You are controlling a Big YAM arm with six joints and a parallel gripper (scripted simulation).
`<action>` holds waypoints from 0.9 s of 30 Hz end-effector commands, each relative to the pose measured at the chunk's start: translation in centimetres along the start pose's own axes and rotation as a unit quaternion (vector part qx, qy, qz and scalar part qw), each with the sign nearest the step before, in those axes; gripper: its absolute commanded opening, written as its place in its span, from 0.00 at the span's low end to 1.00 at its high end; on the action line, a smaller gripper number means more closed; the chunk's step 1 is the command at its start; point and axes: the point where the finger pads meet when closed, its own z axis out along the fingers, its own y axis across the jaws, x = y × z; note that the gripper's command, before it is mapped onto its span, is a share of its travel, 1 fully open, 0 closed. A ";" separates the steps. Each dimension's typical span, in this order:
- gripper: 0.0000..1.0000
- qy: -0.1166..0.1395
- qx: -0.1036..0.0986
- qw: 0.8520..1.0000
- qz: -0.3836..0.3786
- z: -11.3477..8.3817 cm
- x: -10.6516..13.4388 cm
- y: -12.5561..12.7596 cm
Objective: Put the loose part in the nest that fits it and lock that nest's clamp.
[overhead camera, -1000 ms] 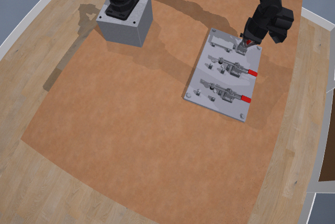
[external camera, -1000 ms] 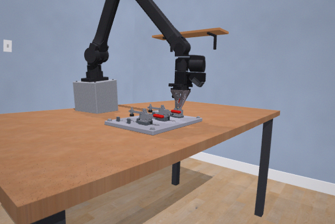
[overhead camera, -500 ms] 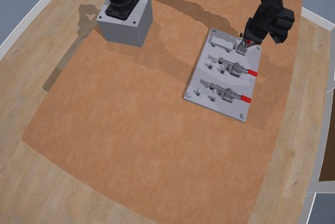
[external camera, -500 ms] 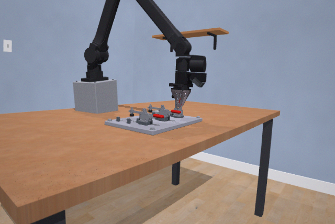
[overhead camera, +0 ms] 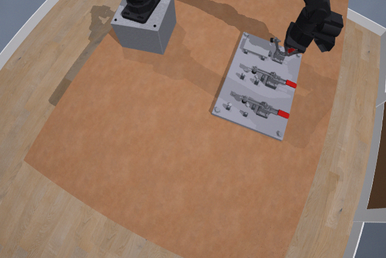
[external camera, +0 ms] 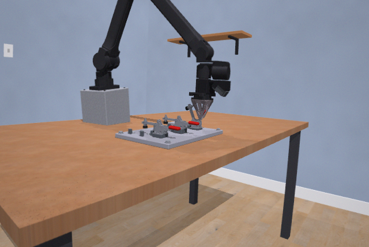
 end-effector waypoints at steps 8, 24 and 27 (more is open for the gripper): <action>0.00 -0.029 -0.002 1.000 0.007 0.9 -4.7 -0.5; 0.00 -0.029 -0.002 1.000 0.007 2.1 -5.5 -0.5; 0.00 -0.029 -0.002 1.000 0.007 2.3 -5.6 -0.5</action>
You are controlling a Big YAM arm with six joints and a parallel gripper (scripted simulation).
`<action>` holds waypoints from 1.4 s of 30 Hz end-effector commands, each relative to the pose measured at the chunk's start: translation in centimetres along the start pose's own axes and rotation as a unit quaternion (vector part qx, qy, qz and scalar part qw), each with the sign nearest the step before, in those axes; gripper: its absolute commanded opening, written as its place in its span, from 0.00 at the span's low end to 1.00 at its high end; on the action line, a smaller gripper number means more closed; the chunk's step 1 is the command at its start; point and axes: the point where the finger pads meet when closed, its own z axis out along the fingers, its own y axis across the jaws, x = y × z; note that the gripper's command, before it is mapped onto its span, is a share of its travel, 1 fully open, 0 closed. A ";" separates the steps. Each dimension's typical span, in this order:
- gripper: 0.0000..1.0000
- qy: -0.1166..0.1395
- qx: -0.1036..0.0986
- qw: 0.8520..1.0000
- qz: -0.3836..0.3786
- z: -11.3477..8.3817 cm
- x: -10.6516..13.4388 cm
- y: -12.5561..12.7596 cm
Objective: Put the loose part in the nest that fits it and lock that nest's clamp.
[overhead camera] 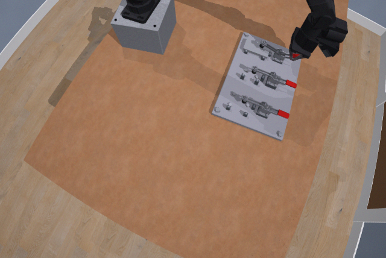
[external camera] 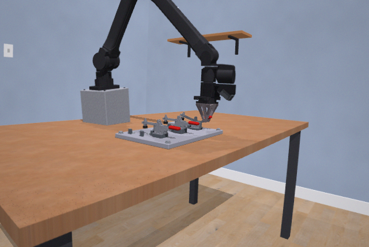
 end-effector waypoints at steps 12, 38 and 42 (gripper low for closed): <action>0.00 -0.027 -0.001 1.000 0.005 1.4 -3.5 -0.5; 0.00 -0.027 -0.001 1.000 0.005 1.5 -3.5 -0.5; 0.00 -0.027 -0.001 1.000 0.005 1.5 -3.5 -0.5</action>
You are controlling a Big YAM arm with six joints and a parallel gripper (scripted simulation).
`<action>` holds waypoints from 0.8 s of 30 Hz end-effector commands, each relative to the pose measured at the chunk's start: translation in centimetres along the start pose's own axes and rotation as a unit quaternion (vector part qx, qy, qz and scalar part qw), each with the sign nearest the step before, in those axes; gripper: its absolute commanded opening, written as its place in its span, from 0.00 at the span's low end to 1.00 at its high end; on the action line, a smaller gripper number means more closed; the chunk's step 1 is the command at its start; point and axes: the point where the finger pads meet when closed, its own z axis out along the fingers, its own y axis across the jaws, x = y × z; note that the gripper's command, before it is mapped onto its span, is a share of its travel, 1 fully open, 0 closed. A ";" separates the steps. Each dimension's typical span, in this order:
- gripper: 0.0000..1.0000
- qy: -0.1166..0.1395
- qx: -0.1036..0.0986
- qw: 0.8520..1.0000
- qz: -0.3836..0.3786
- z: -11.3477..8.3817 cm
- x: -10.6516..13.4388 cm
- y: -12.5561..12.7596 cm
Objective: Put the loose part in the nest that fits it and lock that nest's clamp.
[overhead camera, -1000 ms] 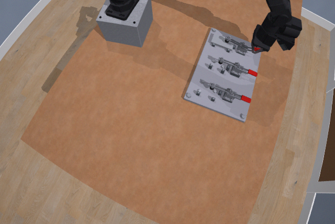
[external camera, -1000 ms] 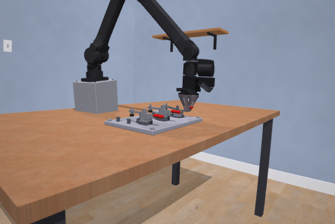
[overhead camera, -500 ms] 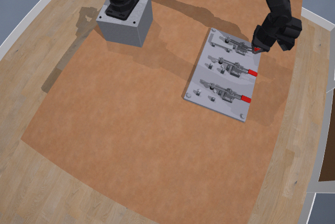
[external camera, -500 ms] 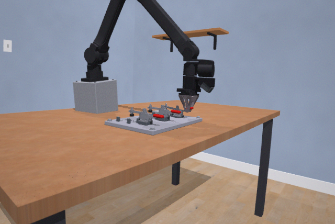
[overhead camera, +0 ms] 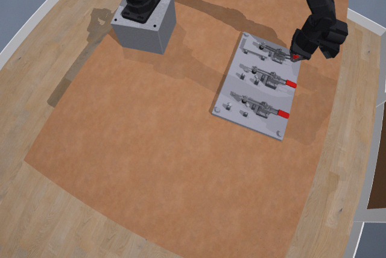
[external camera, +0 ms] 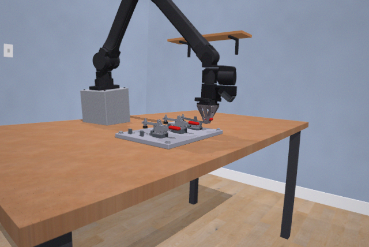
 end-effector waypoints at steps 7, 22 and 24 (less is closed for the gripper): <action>0.00 -0.026 -0.001 1.000 0.005 0.9 -3.1 -0.5; 0.00 -0.026 -0.001 1.000 0.005 1.4 -3.3 -0.5; 0.00 -0.026 -0.001 1.000 0.005 1.6 -3.3 -0.5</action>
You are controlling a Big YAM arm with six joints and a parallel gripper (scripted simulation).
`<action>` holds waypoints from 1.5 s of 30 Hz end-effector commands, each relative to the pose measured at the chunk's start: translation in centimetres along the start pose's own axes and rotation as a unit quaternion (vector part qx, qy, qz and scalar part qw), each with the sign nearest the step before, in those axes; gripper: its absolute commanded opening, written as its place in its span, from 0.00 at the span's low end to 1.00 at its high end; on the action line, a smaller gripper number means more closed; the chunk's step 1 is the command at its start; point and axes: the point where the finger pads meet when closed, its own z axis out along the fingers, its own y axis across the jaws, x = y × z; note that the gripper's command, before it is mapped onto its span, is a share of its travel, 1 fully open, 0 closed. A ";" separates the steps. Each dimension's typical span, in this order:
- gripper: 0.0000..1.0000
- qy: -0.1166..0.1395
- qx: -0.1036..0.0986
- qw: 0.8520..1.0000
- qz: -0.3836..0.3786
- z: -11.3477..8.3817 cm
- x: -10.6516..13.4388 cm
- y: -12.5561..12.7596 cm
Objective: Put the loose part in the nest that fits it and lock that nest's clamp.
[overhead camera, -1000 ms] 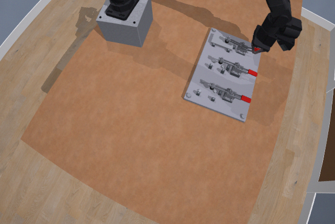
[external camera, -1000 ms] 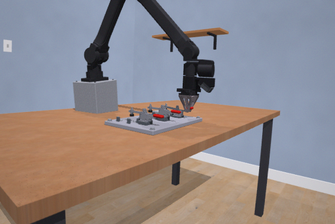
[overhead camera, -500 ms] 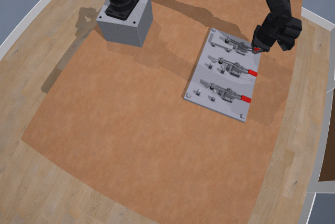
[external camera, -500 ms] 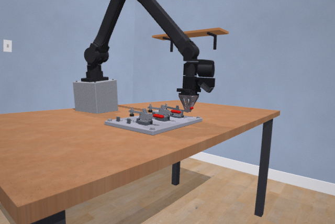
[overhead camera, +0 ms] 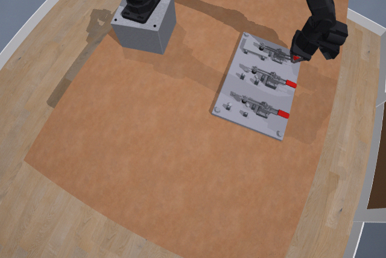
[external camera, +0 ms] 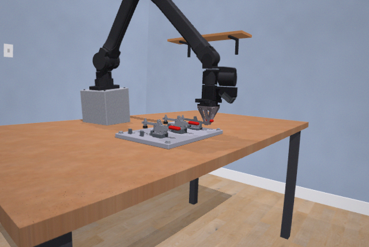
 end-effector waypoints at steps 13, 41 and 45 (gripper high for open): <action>0.00 -0.025 -0.001 1.000 0.004 1.6 -3.3 -0.5; 0.45 -0.025 -0.001 1.000 0.004 1.6 -3.3 -0.5; 0.45 -0.003 0.000 1.000 0.005 2.3 -1.4 -0.7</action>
